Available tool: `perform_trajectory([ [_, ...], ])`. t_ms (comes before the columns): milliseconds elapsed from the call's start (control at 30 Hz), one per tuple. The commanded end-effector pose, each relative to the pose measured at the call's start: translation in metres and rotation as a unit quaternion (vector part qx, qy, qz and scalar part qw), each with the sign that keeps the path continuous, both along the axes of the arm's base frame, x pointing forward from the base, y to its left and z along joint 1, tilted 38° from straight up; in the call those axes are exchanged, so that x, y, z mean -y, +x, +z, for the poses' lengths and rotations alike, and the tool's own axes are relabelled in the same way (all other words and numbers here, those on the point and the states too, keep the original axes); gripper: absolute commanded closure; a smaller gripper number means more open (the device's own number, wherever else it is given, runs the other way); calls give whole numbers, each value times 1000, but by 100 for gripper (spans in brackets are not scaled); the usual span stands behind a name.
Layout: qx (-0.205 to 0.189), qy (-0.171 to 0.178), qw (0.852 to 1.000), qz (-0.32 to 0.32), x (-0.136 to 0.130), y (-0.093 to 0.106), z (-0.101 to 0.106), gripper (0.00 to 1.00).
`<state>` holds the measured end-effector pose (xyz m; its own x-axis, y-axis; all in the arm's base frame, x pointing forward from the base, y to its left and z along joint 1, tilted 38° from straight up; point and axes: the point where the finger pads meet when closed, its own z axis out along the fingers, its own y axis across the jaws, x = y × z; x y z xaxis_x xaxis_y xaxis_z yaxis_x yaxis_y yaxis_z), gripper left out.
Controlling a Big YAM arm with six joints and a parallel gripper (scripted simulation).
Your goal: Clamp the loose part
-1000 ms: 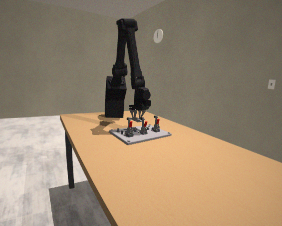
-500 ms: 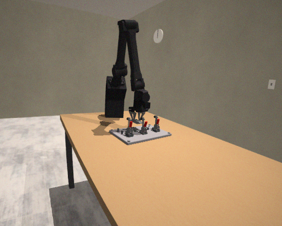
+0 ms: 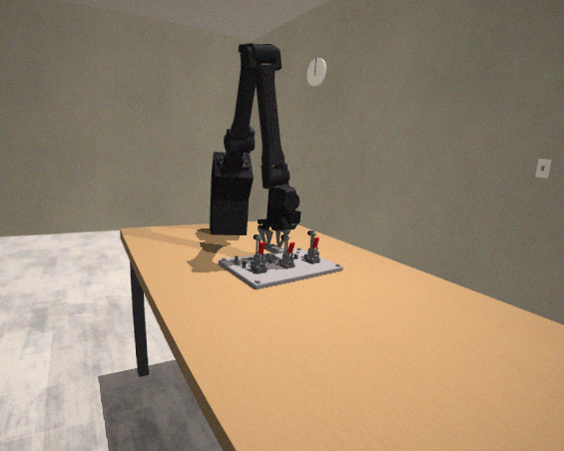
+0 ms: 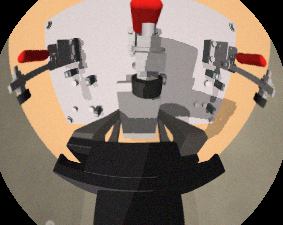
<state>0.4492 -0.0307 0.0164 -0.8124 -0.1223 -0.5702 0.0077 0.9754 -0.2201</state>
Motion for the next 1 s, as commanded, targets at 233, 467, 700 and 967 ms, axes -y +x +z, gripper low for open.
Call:
perform_trajectory([
  [233, 8, -2, 1000, 2, 4, 16, -8, 100],
  [467, 8, -2, 1000, 0, 6, 18, -11, 100],
  [700, 8, -2, 1000, 1, 5, 19, -12, 100],
  [967, 10, -2, 1000, 1, 5, 19, -10, 100],
])
